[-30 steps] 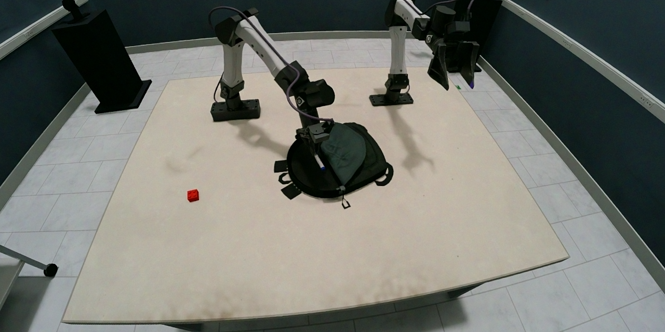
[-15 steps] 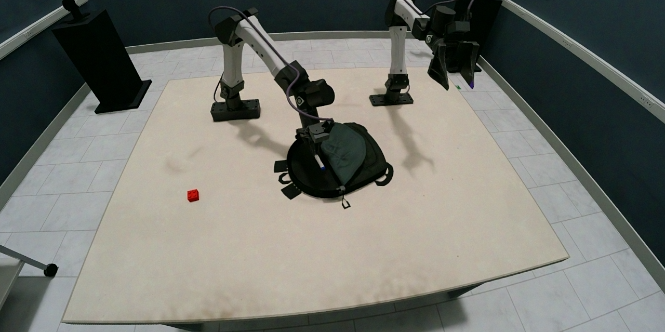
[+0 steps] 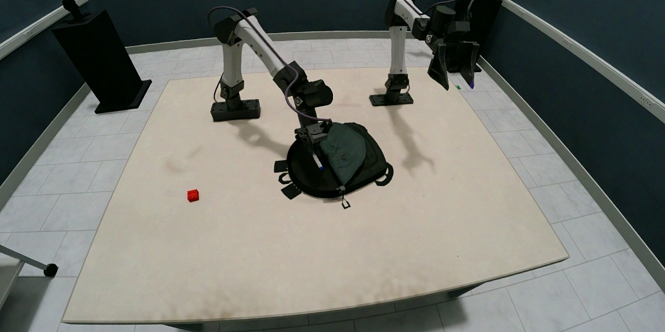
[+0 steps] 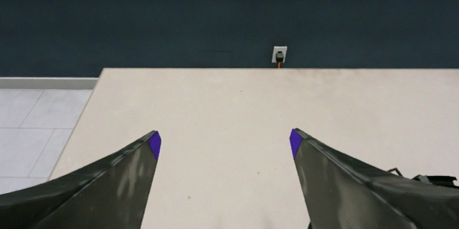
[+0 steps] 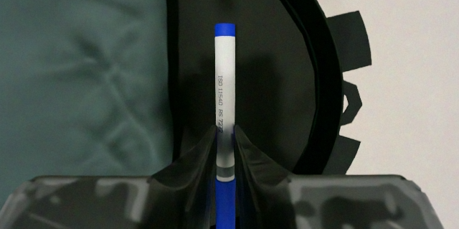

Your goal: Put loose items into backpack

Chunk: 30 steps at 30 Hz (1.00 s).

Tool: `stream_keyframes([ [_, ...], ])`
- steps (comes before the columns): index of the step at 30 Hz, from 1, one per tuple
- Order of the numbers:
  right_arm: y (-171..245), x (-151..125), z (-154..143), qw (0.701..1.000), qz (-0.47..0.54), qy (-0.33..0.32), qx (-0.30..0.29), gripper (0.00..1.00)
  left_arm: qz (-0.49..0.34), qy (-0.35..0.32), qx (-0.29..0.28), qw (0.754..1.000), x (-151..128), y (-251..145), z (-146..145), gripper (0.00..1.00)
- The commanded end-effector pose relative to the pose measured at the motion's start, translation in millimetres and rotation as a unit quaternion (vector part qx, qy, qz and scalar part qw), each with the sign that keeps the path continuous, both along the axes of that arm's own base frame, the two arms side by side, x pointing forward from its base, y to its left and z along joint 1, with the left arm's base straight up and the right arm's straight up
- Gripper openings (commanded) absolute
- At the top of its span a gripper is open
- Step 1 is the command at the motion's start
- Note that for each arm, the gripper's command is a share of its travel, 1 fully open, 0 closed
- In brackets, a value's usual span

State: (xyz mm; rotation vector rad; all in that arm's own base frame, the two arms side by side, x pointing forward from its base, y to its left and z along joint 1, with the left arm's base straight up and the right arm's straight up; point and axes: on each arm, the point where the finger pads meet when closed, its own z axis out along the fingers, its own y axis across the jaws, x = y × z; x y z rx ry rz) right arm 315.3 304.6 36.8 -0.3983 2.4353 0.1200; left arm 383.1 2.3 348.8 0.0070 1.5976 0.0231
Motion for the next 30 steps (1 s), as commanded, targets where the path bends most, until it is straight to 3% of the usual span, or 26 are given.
stream_keyframes([
  [1, 9.8, 9.2, 0.3, 1.0, 0.0, -0.013, 0.013, 0.06, 0.0, -0.009, -0.001, 1.0, -0.9, 0.1, 7.1, 0.9],
  [6, 2.8, 3.2, -25.3, 1.0, 0.0, -0.005, 0.003, 0.06, 0.0, -0.009, -0.001, 1.0, -0.9, 0.1, 7.1, 0.9],
  [7, 5.3, 5.4, -23.7, 1.0, 0.0, -0.008, 0.007, 0.06, 0.0, -0.009, -0.001, 1.0, -0.9, 0.1, 7.1, 0.9],
  [9, 16.1, 14.5, 9.1, 0.999, 0.0, -0.035, 0.038, 0.06, 0.0, -0.009, -0.001, 1.0, -0.9, 0.1, 7.1, 0.9],
  [17, 15.6, 14.3, 5.7, 0.999, 0.0, -0.032, 0.035, 0.06, 0.0, -0.009, -0.001, 1.0, -0.9, 0.1, 7.1, 0.9],
  [25, 3.4, 4.7, -32.9, 1.0, 0.0, -0.005, 0.003, 0.06, 0.0, -0.009, -0.001, 1.0, -0.9, 0.1, 7.1, 0.9],
  [30, 4.2, 5.4, -38.3, 1.0, 0.0, -0.009, 0.007, 0.06, 0.0, -0.009, -0.001, 1.0, -0.9, 0.1, 7.1, 0.9],
])
